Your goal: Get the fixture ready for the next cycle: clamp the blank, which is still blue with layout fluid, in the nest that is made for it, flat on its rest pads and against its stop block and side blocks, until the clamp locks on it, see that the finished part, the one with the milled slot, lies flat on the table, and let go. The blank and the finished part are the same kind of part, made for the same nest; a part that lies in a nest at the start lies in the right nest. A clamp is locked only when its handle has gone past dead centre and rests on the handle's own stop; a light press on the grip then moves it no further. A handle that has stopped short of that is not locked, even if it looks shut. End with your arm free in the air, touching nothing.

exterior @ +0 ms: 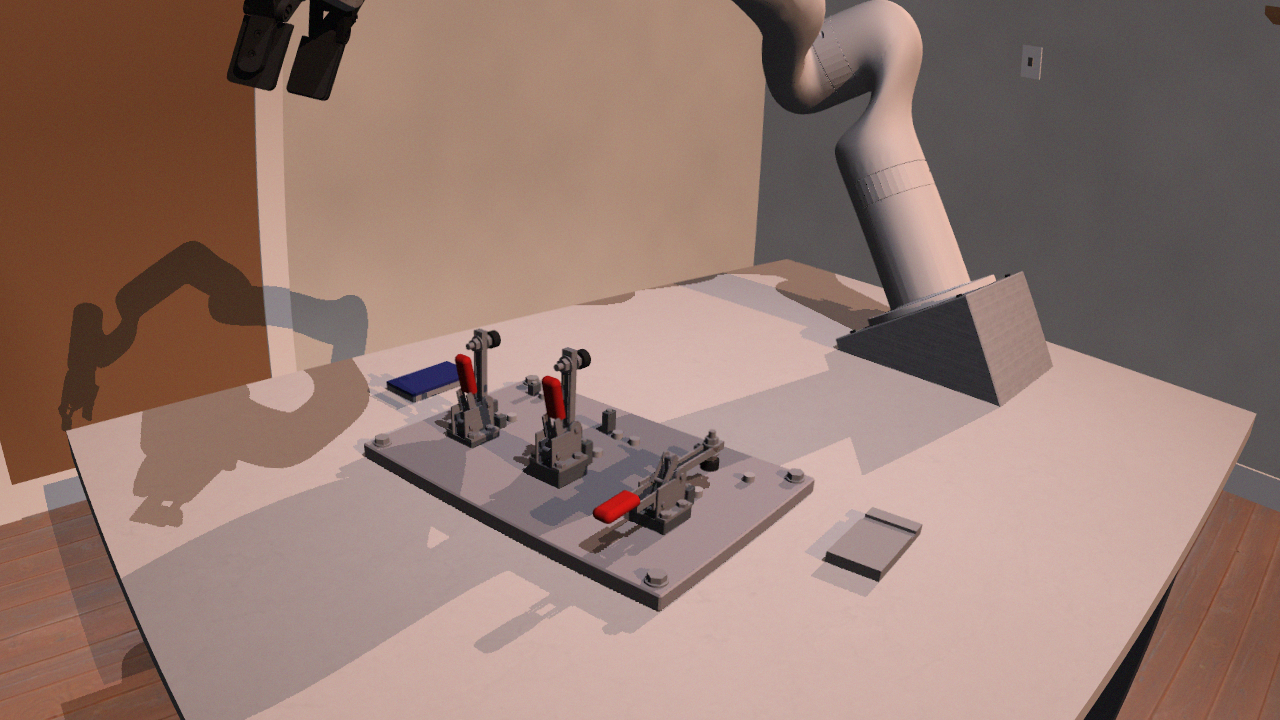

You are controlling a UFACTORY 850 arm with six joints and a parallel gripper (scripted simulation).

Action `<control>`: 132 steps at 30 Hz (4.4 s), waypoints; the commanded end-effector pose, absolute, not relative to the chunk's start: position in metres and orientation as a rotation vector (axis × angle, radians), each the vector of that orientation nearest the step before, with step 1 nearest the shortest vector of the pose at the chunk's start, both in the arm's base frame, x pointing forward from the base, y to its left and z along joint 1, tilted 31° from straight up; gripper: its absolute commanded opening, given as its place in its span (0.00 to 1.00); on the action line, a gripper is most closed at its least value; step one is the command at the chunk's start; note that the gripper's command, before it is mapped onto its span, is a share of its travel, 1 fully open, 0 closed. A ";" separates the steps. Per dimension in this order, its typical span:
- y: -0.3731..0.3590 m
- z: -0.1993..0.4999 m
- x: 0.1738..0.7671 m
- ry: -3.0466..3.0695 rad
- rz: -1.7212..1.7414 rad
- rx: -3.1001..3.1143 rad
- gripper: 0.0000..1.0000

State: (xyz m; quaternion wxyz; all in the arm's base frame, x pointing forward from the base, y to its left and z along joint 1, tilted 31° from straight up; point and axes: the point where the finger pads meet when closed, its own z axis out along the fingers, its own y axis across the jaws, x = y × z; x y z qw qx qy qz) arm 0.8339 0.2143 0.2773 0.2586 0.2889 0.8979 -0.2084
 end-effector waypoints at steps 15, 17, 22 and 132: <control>0.215 0.279 0.834 2.433 -0.562 0.783 1.00; 0.215 0.279 0.834 2.433 -0.562 0.783 1.00; 0.214 0.279 0.834 2.426 -0.558 0.801 1.00; 0.000 0.210 0.551 0.303 -0.009 2.585 0.47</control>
